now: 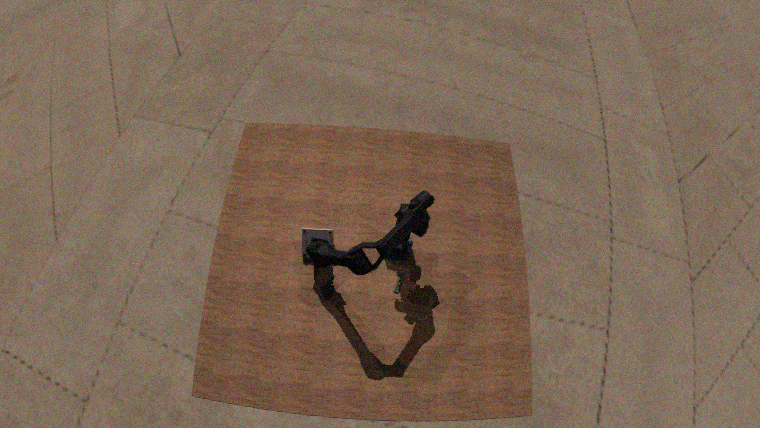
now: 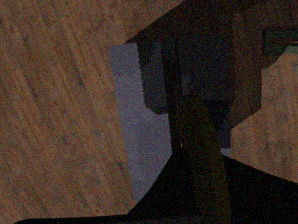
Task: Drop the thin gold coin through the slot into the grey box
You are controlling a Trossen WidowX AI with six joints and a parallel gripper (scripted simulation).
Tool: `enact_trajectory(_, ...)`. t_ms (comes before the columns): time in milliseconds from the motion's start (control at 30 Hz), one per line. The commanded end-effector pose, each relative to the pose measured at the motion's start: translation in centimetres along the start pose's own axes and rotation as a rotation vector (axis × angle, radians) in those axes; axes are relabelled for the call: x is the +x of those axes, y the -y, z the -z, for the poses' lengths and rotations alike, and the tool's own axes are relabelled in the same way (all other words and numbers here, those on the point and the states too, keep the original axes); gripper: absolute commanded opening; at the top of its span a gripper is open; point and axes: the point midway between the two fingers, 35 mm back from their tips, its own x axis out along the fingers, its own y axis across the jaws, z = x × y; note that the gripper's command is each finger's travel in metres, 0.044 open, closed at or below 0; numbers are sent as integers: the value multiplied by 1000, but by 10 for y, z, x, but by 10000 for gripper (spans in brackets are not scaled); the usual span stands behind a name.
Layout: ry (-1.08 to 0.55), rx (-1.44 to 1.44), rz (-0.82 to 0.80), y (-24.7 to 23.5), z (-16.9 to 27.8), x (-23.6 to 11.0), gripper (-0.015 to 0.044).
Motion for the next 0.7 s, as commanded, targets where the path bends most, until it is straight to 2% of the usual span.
enact_trajectory(0, 2, -9, 0, -1, -1, 3, 0)
enact_trajectory(667, 3, -10, 1, 0, -1, 14, 0)
